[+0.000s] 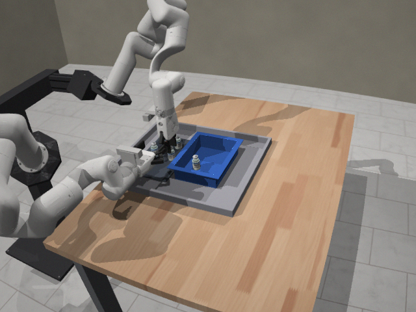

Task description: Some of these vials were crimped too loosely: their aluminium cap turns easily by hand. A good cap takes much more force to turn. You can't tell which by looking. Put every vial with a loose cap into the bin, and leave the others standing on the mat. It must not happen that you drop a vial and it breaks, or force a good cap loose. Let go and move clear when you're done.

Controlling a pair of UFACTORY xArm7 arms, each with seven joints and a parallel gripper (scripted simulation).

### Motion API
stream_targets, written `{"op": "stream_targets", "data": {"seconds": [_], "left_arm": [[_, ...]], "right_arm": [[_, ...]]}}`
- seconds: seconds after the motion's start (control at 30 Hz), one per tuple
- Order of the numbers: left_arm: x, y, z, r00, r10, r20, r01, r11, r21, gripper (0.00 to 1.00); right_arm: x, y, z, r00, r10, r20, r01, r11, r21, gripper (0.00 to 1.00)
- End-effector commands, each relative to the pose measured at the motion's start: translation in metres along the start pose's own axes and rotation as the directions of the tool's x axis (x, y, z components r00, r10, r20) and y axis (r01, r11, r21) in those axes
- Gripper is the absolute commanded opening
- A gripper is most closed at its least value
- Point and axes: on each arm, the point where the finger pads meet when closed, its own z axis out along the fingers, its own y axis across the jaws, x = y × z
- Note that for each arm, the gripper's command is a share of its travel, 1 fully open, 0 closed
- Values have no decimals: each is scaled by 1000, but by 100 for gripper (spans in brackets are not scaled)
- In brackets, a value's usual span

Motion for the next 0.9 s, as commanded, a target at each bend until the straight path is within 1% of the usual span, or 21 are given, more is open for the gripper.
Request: {"op": "stream_targets", "data": {"seconds": [0.0, 0.23, 0.27, 0.8, 0.87], "left_arm": [[-1, -2, -2, 1000, 1, 3, -1, 1000, 4, 48], [-1, -2, -3, 1000, 1, 3, -1, 1000, 4, 48], [-1, -2, -2, 1000, 1, 3, -1, 1000, 4, 46], [0, -2, -3, 1000, 1, 3, -1, 1000, 4, 46], [0, -2, -3, 1000, 1, 3, -1, 1000, 4, 44]], "right_arm": [[2, 0, 0, 1000, -3, -3, 3, 1000, 1, 100], [2, 0, 0, 1000, -3, -3, 3, 1000, 1, 100], [2, 0, 0, 1000, -3, -3, 3, 1000, 1, 100], [2, 0, 0, 1000, -3, -3, 3, 1000, 1, 100], [2, 0, 0, 1000, -3, -3, 3, 1000, 1, 100]]}}
